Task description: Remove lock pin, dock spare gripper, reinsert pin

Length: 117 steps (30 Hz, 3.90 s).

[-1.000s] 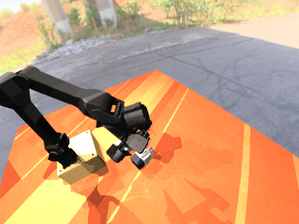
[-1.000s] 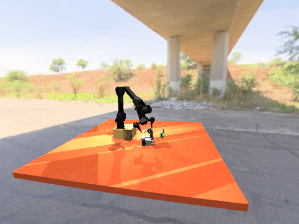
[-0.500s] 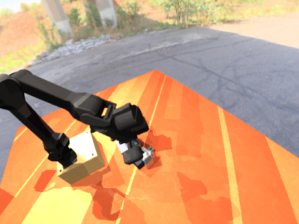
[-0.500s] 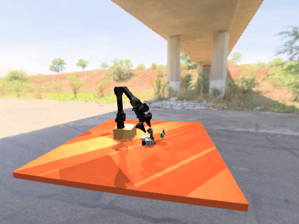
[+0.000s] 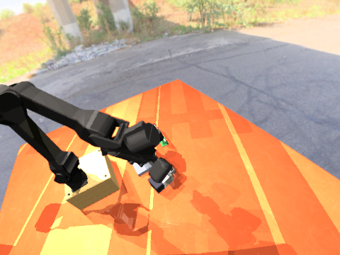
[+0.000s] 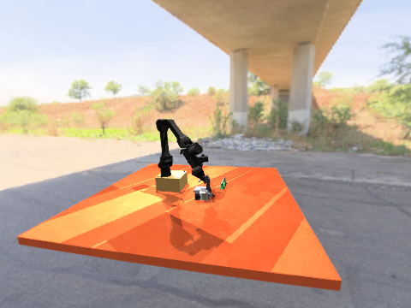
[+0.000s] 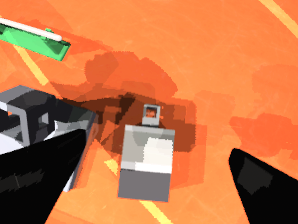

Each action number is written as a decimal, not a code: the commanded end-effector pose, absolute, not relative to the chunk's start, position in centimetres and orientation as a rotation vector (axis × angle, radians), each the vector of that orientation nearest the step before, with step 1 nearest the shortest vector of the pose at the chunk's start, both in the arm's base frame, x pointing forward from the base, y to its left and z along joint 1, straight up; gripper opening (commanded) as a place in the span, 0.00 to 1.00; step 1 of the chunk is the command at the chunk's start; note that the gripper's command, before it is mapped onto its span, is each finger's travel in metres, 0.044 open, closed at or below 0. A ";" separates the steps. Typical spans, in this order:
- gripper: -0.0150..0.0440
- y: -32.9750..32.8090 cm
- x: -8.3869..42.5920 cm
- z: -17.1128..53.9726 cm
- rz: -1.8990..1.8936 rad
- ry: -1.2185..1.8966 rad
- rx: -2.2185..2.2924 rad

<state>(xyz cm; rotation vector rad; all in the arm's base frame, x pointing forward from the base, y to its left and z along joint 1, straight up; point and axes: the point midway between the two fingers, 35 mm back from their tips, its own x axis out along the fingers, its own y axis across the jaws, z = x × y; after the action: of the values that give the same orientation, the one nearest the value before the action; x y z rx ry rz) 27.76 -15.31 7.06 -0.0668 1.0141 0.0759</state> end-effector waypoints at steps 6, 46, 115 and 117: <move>1.00 -15.3 27.9 2.0 0.093 1.022 -0.075; 1.00 -15.2 27.5 -5.2 0.095 1.025 -0.077; 0.25 -14.7 27.0 5.6 0.102 1.044 -0.029; 0.25 -14.3 26.7 5.4 0.110 1.057 0.022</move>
<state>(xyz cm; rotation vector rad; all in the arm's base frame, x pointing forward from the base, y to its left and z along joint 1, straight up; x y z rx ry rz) 26.82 -14.68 5.42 -0.0284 1.0545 0.1016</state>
